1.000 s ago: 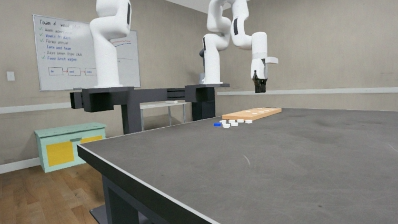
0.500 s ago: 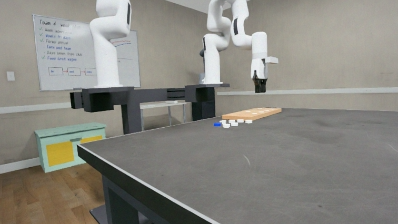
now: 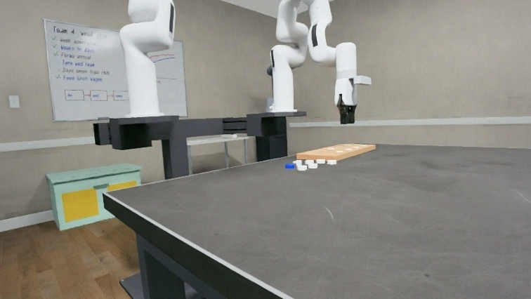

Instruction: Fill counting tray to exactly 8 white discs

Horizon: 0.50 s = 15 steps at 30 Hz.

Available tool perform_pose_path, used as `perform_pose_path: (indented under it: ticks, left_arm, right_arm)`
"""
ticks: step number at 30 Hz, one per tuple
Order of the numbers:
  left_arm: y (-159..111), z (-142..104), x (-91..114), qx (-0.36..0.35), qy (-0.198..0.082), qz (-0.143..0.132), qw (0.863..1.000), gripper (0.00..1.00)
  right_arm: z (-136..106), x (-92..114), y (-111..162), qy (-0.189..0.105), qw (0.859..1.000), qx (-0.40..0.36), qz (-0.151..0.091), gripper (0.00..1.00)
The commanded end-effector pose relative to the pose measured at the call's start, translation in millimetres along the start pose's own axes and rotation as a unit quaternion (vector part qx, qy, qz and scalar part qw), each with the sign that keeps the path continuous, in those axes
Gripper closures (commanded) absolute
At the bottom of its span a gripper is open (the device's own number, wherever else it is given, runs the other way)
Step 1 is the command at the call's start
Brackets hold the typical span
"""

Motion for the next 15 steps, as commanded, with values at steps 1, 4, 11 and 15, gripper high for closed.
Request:
perform_pose_path:
  ticks: [1,4,11,15]
  left_arm:
    - [0,1,1,0.000,0.002,-0.001,1.000,0.52]
    - [0,1,1,0.000,0.002,-0.001,1.000,0.52]
    - [20,8,-1,-0.064,0.000,0.000,0.998,0.52]
    - [83,20,-5,-0.187,-0.002,0.000,0.982,0.52]
  right_arm:
    - [1,1,0,0.002,1.000,0.000,0.000,0.00]
    - [1,1,0,0.002,1.000,0.000,0.000,0.00]
    - [1,1,0,0.002,1.000,0.000,0.000,0.00]
    - [1,1,0,0.002,1.000,0.000,0.000,0.00]
Point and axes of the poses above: on each arm, the point where the finger pads meet when closed, its own x axis back along the fingers, its own y axis across the jaws, z = x × y, the point moved 3 cm from there along x, back along the fingers, and after that the axes turned 10 degrees about x, right-handed, at the moved point
